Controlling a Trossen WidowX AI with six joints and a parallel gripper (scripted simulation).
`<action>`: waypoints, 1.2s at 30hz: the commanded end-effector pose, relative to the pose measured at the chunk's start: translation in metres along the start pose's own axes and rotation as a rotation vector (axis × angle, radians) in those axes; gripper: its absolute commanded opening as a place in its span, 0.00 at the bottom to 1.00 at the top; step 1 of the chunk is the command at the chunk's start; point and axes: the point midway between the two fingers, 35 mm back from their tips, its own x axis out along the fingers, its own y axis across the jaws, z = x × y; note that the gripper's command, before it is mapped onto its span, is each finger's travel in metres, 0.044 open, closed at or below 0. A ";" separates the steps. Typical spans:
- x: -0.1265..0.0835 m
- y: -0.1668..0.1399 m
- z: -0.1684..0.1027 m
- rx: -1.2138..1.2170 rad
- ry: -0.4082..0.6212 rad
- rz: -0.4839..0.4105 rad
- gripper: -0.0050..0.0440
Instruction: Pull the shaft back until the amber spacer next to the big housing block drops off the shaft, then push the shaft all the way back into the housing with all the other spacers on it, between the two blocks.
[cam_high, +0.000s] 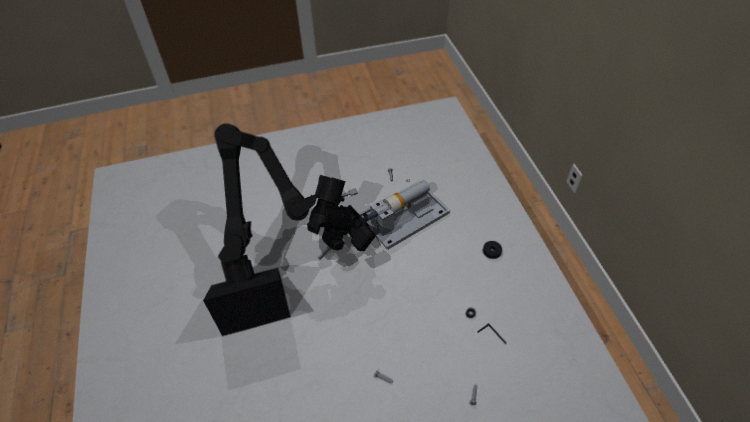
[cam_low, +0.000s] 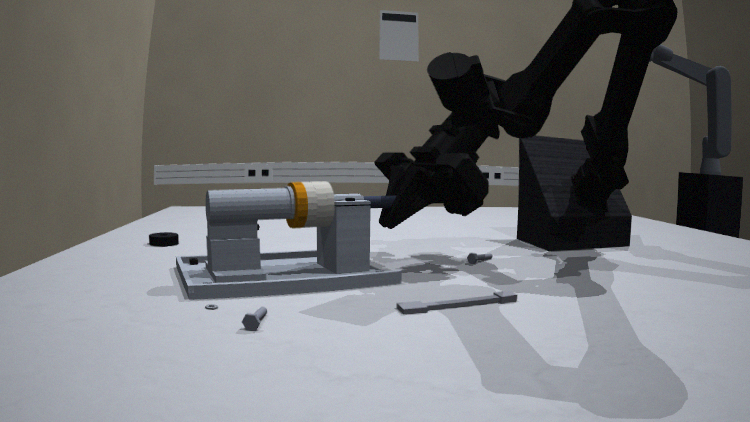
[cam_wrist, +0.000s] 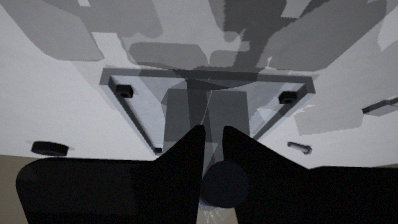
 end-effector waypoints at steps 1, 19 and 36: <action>-0.004 -0.003 -0.006 -0.022 0.019 -0.005 0.00; -0.005 -0.003 -0.005 -0.022 0.019 -0.005 0.00; -0.006 -0.003 -0.004 -0.022 0.019 -0.005 0.00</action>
